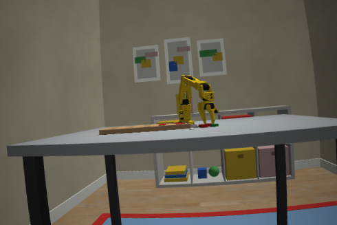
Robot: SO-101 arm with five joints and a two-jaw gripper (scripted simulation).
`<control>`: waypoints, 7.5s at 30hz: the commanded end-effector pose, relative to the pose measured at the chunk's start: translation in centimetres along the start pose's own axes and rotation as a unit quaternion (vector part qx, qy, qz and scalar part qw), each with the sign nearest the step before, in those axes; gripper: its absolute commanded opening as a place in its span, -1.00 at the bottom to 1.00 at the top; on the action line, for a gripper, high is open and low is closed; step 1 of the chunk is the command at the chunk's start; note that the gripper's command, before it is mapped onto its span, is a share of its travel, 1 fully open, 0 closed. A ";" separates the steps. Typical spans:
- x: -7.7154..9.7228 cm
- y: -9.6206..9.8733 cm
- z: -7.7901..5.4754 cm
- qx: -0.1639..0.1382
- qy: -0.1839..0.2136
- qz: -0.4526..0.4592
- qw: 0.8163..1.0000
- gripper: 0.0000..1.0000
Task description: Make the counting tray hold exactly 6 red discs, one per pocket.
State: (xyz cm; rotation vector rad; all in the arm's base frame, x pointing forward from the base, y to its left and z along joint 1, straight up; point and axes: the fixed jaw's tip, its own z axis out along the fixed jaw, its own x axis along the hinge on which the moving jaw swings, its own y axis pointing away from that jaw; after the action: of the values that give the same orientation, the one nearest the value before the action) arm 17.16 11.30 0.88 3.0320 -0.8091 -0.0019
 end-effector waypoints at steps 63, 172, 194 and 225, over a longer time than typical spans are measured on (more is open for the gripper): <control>0.3 -1.3 -4.7 0.036 0.016 0.001 0.999 -1.00; 11.4 11.5 -4.7 0.027 0.028 0.389 0.920 -1.00; 12.5 17.8 -4.7 0.023 0.031 0.520 0.853 -1.00; 11.9 23.4 -4.6 0.018 0.033 0.626 0.779 -1.00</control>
State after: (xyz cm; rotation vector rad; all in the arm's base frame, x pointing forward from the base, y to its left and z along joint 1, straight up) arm 15.54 -14.01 4.29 1.8909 -2.5068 -0.0009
